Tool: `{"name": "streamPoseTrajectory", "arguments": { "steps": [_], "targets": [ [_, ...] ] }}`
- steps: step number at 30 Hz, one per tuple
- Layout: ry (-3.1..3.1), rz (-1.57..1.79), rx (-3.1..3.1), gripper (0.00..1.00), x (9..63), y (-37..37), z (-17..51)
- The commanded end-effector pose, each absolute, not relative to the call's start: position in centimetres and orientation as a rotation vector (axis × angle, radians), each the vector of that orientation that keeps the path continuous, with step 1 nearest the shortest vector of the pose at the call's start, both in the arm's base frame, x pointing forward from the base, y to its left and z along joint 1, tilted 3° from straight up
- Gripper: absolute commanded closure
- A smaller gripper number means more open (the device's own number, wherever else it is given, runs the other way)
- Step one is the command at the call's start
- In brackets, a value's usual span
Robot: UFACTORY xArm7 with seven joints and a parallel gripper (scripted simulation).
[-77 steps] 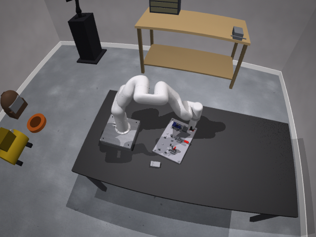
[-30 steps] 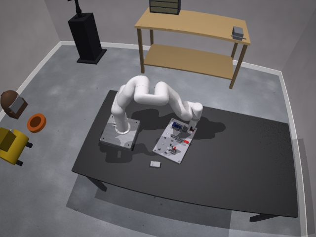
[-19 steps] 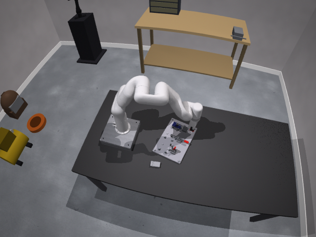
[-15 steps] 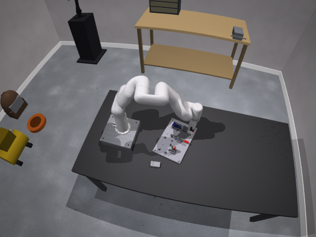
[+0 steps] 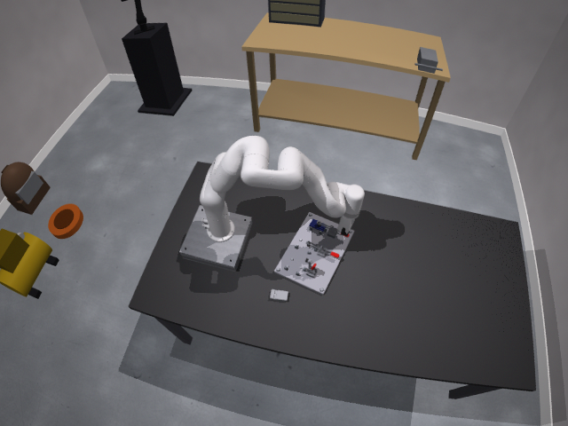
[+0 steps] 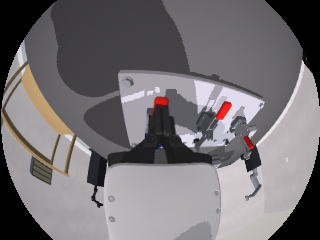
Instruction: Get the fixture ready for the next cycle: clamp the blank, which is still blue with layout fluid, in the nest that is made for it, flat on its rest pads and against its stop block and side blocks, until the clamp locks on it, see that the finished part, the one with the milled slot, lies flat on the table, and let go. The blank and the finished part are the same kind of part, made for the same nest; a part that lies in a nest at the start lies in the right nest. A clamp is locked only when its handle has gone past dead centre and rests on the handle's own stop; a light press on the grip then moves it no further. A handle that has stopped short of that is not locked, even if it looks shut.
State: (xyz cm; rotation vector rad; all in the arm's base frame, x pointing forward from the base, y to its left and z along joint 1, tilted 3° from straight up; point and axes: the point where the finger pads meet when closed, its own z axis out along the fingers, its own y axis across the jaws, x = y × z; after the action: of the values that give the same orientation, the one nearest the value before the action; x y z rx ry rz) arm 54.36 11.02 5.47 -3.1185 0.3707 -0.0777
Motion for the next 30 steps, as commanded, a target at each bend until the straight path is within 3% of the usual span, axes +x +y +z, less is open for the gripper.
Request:
{"name": "streamPoseTrajectory", "arguments": {
  "steps": [1,30],
  "targets": [
    [0.371,-0.084,-3.117,1.00,54.5,11.1,6.0],
    [0.371,-0.084,-3.117,1.00,54.1,11.1,12.4]
  ]
}}
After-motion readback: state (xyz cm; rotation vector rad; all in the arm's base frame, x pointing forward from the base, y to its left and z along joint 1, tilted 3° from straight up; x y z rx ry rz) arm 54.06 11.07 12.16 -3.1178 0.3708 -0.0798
